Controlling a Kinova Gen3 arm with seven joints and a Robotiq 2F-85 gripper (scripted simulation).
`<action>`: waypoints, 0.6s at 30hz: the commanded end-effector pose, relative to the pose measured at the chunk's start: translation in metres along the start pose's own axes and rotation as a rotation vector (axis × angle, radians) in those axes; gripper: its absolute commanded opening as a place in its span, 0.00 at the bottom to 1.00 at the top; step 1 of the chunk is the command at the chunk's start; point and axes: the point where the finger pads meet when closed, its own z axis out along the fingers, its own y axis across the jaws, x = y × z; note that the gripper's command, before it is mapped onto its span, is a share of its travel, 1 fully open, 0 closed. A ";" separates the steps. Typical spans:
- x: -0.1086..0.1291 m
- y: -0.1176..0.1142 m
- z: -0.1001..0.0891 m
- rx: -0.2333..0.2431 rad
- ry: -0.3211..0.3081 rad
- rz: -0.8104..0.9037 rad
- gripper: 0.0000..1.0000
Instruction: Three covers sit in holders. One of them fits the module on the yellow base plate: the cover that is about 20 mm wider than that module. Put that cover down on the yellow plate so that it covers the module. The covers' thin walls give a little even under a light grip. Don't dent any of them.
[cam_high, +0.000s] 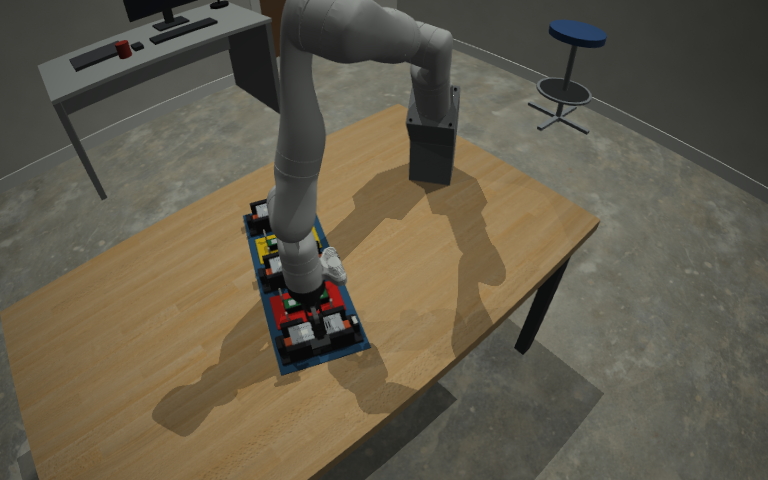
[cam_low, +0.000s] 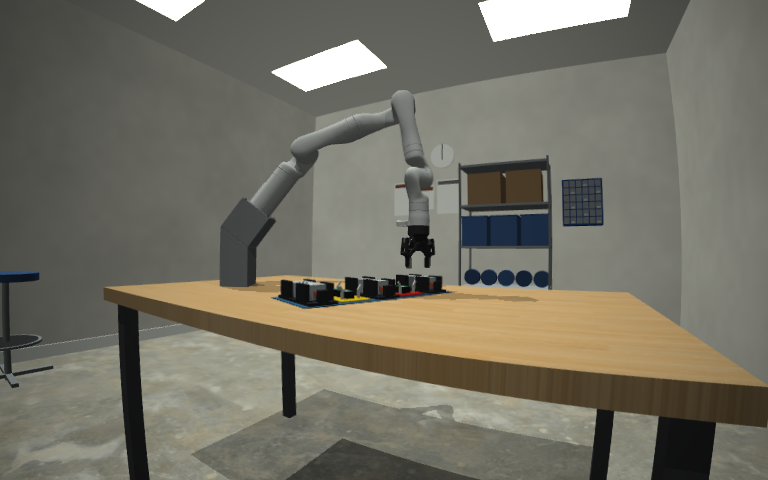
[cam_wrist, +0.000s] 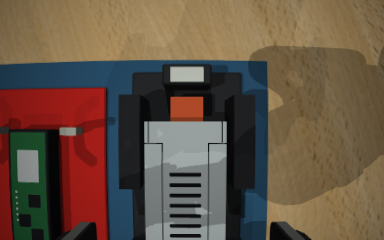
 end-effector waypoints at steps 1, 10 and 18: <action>-0.001 0.002 0.000 -0.004 -0.005 -0.001 1.00; -0.001 0.002 0.009 -0.003 -0.004 -0.001 1.00; -0.001 0.002 0.010 -0.004 -0.005 -0.001 1.00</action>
